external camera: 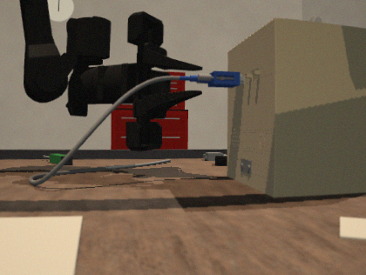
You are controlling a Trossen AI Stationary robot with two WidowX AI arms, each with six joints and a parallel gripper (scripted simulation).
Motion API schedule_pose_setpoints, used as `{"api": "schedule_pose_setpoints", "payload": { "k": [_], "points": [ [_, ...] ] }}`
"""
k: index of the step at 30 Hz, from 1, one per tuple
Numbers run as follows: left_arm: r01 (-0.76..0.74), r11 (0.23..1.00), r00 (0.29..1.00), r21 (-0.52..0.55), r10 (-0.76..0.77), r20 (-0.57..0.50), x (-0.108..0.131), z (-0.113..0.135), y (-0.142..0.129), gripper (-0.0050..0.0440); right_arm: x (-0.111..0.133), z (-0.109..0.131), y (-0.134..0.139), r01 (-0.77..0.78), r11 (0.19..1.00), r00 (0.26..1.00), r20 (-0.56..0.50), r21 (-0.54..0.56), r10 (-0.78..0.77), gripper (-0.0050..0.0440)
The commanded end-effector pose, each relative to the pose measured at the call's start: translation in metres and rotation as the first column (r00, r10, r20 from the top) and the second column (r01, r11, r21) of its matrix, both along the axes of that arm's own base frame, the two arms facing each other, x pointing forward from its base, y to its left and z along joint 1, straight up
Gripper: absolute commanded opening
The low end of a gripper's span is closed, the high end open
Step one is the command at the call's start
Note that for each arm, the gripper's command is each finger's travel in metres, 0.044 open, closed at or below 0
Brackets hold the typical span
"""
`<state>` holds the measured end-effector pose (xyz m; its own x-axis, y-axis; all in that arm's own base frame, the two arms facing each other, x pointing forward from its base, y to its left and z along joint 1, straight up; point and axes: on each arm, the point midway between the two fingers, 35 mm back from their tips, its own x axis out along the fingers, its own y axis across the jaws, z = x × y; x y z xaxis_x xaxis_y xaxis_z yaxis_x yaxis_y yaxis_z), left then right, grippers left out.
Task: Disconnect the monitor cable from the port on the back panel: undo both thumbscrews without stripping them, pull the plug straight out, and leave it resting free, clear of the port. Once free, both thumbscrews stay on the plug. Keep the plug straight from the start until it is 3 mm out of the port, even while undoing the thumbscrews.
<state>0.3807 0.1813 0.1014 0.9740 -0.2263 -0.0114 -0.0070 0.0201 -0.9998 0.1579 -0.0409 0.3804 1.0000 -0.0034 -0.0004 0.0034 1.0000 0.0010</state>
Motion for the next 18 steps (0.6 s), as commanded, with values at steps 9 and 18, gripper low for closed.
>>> {"api": "schedule_pose_setpoints", "payload": {
  "k": [9,18],
  "points": [
    [-0.004,1.000,1.000,0.011,0.004,0.017,0.0010,0.0076,0.0015,0.0408,-0.0003,0.0033,0.0015,-0.003,1.000,1.000,0.002,-0.007,0.003,0.0440],
    [-0.004,1.000,1.000,0.011,0.004,0.017,0.0010,0.0076,0.0015,0.0440,-0.0003,0.0033,0.0015,-0.003,1.000,1.000,0.002,-0.007,0.003,0.0440]
  ]
}}
